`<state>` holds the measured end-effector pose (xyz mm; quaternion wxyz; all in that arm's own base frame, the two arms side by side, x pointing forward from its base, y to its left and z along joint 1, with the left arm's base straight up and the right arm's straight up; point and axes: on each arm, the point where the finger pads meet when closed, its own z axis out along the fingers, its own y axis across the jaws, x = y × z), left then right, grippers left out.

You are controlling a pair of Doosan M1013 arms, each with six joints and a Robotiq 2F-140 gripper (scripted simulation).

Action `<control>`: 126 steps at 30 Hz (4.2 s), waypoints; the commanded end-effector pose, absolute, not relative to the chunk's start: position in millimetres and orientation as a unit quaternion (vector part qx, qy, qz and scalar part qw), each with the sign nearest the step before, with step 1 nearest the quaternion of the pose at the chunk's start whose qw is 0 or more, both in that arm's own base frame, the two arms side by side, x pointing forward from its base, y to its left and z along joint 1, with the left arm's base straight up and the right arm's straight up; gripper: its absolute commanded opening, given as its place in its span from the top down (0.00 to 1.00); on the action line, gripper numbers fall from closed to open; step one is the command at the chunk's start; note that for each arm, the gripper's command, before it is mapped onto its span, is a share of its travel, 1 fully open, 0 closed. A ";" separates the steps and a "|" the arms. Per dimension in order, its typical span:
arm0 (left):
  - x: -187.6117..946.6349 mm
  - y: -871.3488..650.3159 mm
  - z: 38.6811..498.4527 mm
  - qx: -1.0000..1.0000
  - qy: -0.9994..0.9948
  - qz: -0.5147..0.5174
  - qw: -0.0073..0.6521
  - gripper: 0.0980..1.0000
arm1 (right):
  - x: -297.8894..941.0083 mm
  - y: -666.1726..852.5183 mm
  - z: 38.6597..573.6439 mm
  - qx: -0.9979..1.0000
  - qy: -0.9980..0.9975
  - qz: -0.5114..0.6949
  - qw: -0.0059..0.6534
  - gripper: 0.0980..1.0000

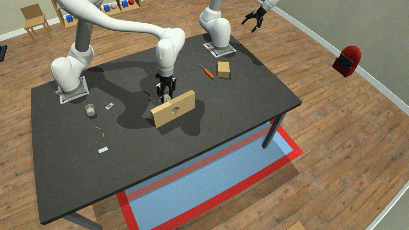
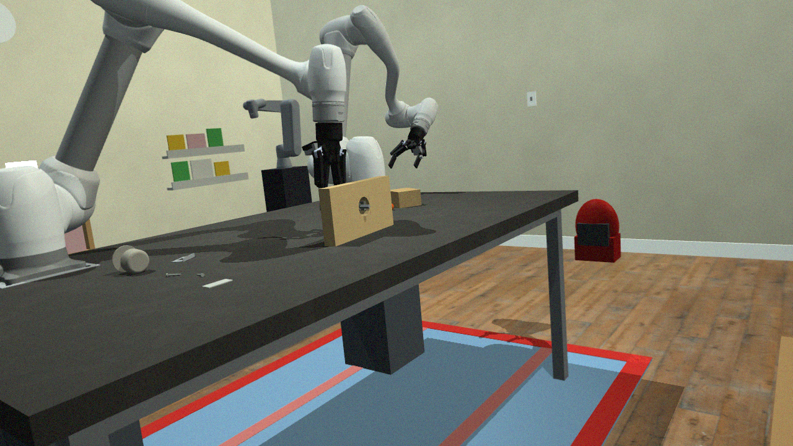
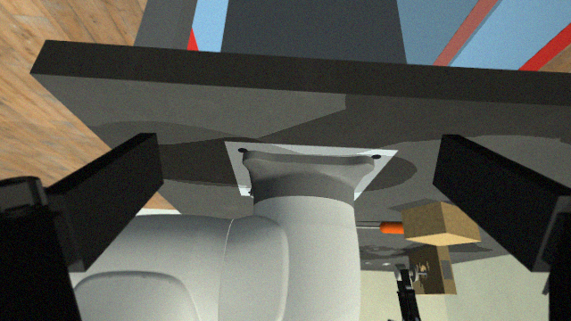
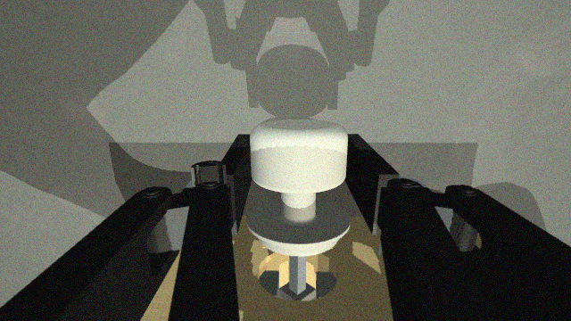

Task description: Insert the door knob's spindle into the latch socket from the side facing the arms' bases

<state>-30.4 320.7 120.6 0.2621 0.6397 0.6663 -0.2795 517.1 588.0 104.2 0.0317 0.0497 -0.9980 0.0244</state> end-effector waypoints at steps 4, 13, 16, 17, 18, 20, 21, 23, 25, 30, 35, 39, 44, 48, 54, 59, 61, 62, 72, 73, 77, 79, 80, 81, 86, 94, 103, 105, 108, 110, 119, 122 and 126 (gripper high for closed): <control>-30.5 321.0 121.0 0.640 0.666 -0.279 0.262 0.00 | 518.8 588.5 105.2 0.050 -0.998 0.024 0.031 0.64; -30.5 321.0 121.0 0.640 0.666 -0.279 0.262 0.00 | 522.1 588.9 105.2 0.050 -0.998 0.024 0.031 0.64; -30.5 321.0 121.0 0.640 0.666 -0.279 0.262 0.00 | 522.2 588.9 105.2 0.050 -0.998 0.024 0.031 0.64; -30.5 321.0 121.0 0.640 0.666 -0.279 0.262 0.00 | 522.2 588.9 105.2 0.050 -0.998 0.024 0.031 0.64; -30.5 321.0 121.0 0.640 0.666 -0.279 0.262 0.00 | 522.2 588.9 105.2 0.050 -0.998 0.024 0.031 0.64; -30.5 321.0 121.0 0.640 0.666 -0.279 0.262 0.00 | 522.2 588.9 105.2 0.050 -0.998 0.024 0.031 0.64; -30.5 321.0 121.0 0.640 0.666 -0.279 0.262 0.00 | 522.2 588.9 105.2 0.050 -0.998 0.024 0.031 0.64; -30.5 321.0 121.0 0.640 0.666 -0.279 0.262 0.00 | 522.2 588.9 105.2 0.050 -0.998 0.024 0.031 0.64; -30.5 321.0 121.0 0.640 0.666 -0.279 0.262 0.00 | 522.2 588.9 105.2 0.050 -0.998 0.024 0.031 0.64; -30.5 321.0 121.0 0.640 0.666 -0.279 0.262 0.00 | 523.7 589.0 105.2 0.050 -0.998 0.024 0.031 0.64; -30.5 321.0 121.0 0.640 0.666 -0.279 0.262 0.00 | 526.5 589.3 105.2 0.050 -0.998 0.024 0.031 0.64; -30.5 321.0 121.0 0.640 0.666 -0.279 0.262 0.00 | 527.0 589.4 105.2 0.050 -0.998 0.024 0.031 0.64; -30.5 321.0 121.0 0.640 0.666 -0.279 0.262 0.00 | 527.1 589.4 105.2 0.050 -0.998 0.024 0.031 0.64; -30.5 321.0 121.0 0.640 0.666 -0.279 0.262 0.00 | 527.1 589.4 105.2 0.050 -0.998 0.024 0.031 0.64; -30.5 321.0 121.0 0.640 0.666 -0.279 0.262 0.00 | 528.2 589.5 105.2 0.050 -0.998 0.024 0.031 0.64; -30.5 321.0 121.0 0.640 0.666 -0.279 0.262 0.00 | 529.9 589.7 105.2 0.050 -0.998 0.024 0.031 0.64; -30.5 321.0 121.0 0.640 0.666 -0.279 0.262 0.00 | 531.1 589.8 105.2 0.050 -0.998 0.024 0.031 0.64; -30.5 321.0 121.0 0.640 0.666 -0.279 0.262 0.00 | 531.5 589.9 105.2 0.050 -0.998 0.024 0.031 0.64; -30.5 321.0 121.0 0.640 0.666 -0.279 0.262 0.00 | 532.1 589.9 105.2 0.050 -0.998 0.024 0.031 0.64; -30.5 321.0 121.0 0.640 0.666 -0.279 0.262 0.00 | 532.1 589.9 105.2 0.050 -0.998 0.024 0.031 0.64; -30.5 321.0 121.0 0.640 0.666 -0.279 0.262 0.00 | 532.1 589.9 105.2 0.050 -0.998 0.024 0.031 0.64; -30.5 321.0 121.0 0.640 0.666 -0.279 0.262 0.00 | 532.4 590.0 105.2 0.050 -0.998 0.024 0.031 0.64; -30.5 321.0 121.0 0.640 0.666 -0.279 0.262 0.00 | 532.7 590.0 105.3 0.050 -0.998 0.024 0.031 0.64; -30.5 321.0 121.0 0.640 0.666 -0.279 0.262 0.00 | 533.1 590.0 105.3 0.050 -0.998 0.024 0.031 0.64; -30.5 321.0 121.0 0.640 0.666 -0.279 0.262 0.00 | 536.0 590.3 105.3 0.050 -0.998 0.024 0.031 0.64; -30.5 321.0 121.0 0.640 0.666 -0.279 0.262 0.00 | 537.1 590.5 105.3 0.050 -0.998 0.024 0.031 0.64; -30.5 321.0 121.0 0.640 0.666 -0.279 0.262 0.00 | 537.2 590.5 105.3 0.050 -0.998 0.024 0.031 0.64; -30.5 321.0 121.0 0.640 0.666 -0.279 0.262 0.00 | 537.7 590.5 105.3 0.050 -0.998 0.024 0.031 0.64; -30.5 321.0 121.0 0.640 0.666 -0.279 0.262 0.00 | 538.1 590.6 105.3 0.050 -0.998 0.024 0.031 0.64; -30.5 321.0 121.0 0.640 0.666 -0.279 0.262 0.00 | 539.2 590.7 105.3 0.050 -0.998 0.024 0.031 0.64; -30.5 321.0 121.0 0.640 0.666 -0.279 0.262 0.00 | 542.0 591.0 105.3 0.050 -0.998 0.024 0.031 0.64; -30.5 321.0 121.0 0.640 0.666 -0.279 0.262 0.00 | 542.0 591.0 105.3 0.050 -0.998 0.024 0.031 0.64; -30.5 321.0 121.0 0.640 0.666 -0.279 0.262 0.00 | 542.0 591.0 105.3 0.050 -0.998 0.024 0.031 0.64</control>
